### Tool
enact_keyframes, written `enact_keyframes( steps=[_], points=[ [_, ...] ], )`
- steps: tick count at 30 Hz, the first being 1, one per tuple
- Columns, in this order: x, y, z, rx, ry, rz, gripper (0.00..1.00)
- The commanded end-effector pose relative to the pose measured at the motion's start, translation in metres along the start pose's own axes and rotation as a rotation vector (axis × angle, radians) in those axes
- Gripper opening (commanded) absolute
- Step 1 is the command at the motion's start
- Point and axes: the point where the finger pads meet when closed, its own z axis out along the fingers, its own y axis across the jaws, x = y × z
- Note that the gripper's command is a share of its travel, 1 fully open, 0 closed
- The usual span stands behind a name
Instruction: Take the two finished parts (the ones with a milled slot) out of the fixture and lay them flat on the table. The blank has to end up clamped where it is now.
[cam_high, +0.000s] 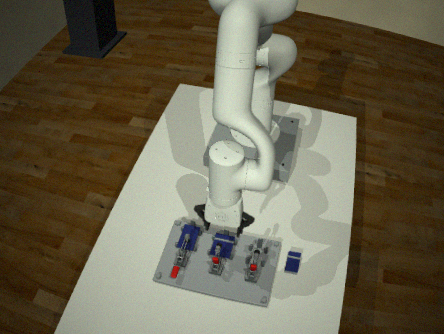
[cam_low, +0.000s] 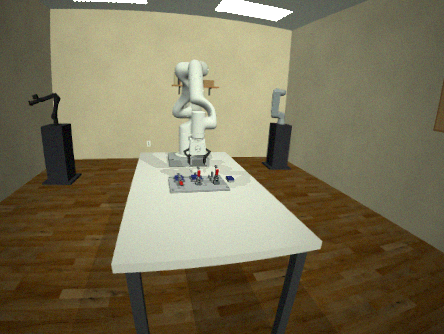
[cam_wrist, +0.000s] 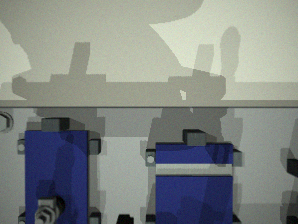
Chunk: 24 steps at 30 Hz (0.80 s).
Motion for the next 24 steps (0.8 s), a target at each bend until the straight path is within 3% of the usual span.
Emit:
enact_keyframes(
  steps=[1, 24],
  points=[
    [-0.001, 0.000, 0.003, 0.000, -0.002, 0.000, 1.00],
    [-0.001, 0.000, 0.050, 0.000, -0.002, 0.000, 1.00]
  ],
)
